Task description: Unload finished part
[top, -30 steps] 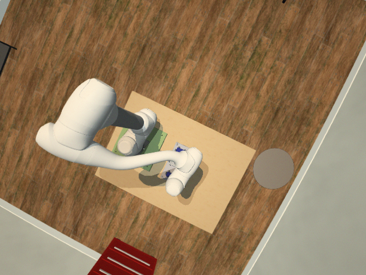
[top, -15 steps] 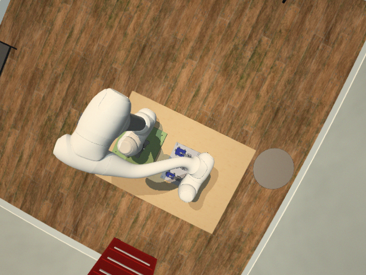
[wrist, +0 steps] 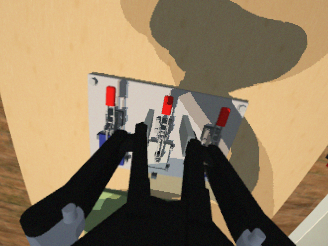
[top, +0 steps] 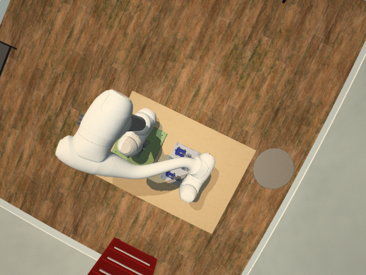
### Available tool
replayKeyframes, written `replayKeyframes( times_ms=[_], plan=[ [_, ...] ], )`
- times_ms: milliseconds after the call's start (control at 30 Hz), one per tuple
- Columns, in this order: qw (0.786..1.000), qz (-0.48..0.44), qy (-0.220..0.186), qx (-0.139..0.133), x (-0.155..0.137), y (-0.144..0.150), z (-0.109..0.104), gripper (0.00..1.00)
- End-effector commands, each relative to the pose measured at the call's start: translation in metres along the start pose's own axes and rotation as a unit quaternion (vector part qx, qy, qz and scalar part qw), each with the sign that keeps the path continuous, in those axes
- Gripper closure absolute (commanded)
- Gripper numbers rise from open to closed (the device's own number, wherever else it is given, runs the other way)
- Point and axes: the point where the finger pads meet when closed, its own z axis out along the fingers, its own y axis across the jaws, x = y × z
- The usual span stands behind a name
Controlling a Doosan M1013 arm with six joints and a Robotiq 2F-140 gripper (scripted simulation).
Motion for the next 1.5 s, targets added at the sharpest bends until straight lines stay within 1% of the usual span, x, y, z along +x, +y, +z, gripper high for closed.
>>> replayKeyframes(
  times_ms=[0, 67, 133, 467, 633, 900, 1467],
  plan=[
    [1.000, 0.000, 0.000, 0.000, 0.000, 0.000, 0.005, 0.72],
    [1.000, 0.000, 0.000, 0.000, 0.000, 0.000, 0.010, 0.72],
    [1.000, 0.000, 0.000, 0.000, 0.000, 0.000, 0.010, 0.72],
    [1.000, 0.000, 0.000, 0.000, 0.000, 0.000, 0.042, 0.72],
    [1.000, 0.000, 0.000, 0.000, 0.000, 0.000, 0.053, 0.72],
    [1.000, 0.000, 0.000, 0.000, 0.000, 0.000, 0.059, 0.72],
    [1.000, 0.000, 0.000, 0.000, 0.000, 0.000, 0.059, 0.72]
  ],
)
